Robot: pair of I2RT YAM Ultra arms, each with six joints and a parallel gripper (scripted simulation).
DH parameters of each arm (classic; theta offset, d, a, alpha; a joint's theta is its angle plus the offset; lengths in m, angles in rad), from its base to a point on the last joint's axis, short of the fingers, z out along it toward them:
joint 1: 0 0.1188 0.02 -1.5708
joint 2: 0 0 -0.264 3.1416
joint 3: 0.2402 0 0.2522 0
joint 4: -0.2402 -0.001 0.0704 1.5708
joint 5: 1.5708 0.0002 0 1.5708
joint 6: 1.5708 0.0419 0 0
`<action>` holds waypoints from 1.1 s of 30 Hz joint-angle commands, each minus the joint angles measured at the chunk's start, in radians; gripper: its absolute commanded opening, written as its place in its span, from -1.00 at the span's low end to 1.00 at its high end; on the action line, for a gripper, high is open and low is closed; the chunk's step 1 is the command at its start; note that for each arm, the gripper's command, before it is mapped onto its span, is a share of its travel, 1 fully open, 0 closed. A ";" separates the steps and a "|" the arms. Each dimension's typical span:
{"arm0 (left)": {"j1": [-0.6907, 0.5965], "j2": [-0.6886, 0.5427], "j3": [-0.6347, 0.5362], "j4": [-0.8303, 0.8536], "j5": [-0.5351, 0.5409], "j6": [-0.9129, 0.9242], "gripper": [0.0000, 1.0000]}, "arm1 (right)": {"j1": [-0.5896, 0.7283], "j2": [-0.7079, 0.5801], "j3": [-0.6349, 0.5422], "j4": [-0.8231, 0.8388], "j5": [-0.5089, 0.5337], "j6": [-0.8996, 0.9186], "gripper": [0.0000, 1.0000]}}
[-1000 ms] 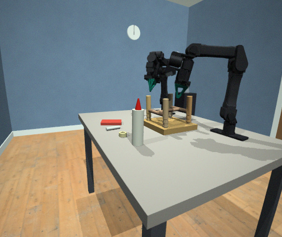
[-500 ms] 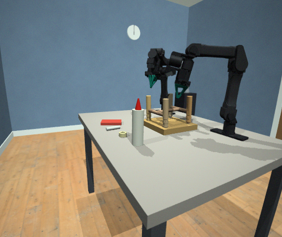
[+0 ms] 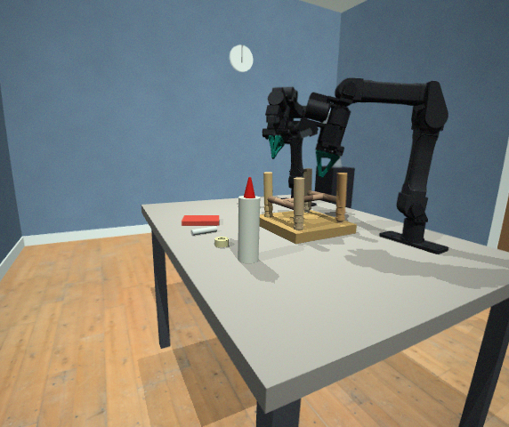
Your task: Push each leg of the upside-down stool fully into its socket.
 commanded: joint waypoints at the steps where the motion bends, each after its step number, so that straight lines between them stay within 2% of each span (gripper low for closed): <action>1: -0.032 -0.054 -0.017 -0.023 0.014 0.009 -1.00 | 0.032 -0.047 -0.033 -0.016 -0.014 -0.007 -1.00; 6: -0.107 -0.127 -0.042 -0.034 0.022 0.012 -1.00 | 0.093 -0.116 -0.113 0.005 -0.025 -0.010 -1.00; 12: -0.244 -0.246 -0.094 -0.052 0.008 0.012 -1.00 | 0.197 -0.234 -0.261 0.028 -0.028 -0.001 -1.00; 14: -0.244 -0.246 -0.094 -0.052 0.008 0.012 -1.00 | 0.197 -0.234 -0.261 0.028 -0.028 -0.001 -1.00; 21: -0.367 -0.346 -0.119 -0.056 0.017 0.006 -1.00 | 0.289 -0.337 -0.373 0.002 -0.037 -0.007 -1.00; 26: -0.402 -0.362 -0.132 -0.041 0.009 0.000 -1.00 | 0.307 -0.362 -0.395 0.033 -0.020 -0.004 -1.00; 28: -0.395 -0.374 -0.089 -0.034 0.019 0.000 -1.00 | 0.304 -0.363 -0.382 -0.001 -0.037 -0.010 -1.00; 31: -0.402 -0.379 -0.090 -0.056 0.029 0.002 -1.00 | 0.319 -0.365 -0.375 -0.004 -0.039 -0.012 -1.00; 33: -0.385 -0.388 -0.151 -0.023 0.020 0.000 -1.00 | 0.290 -0.373 -0.375 -0.003 -0.035 -0.005 -1.00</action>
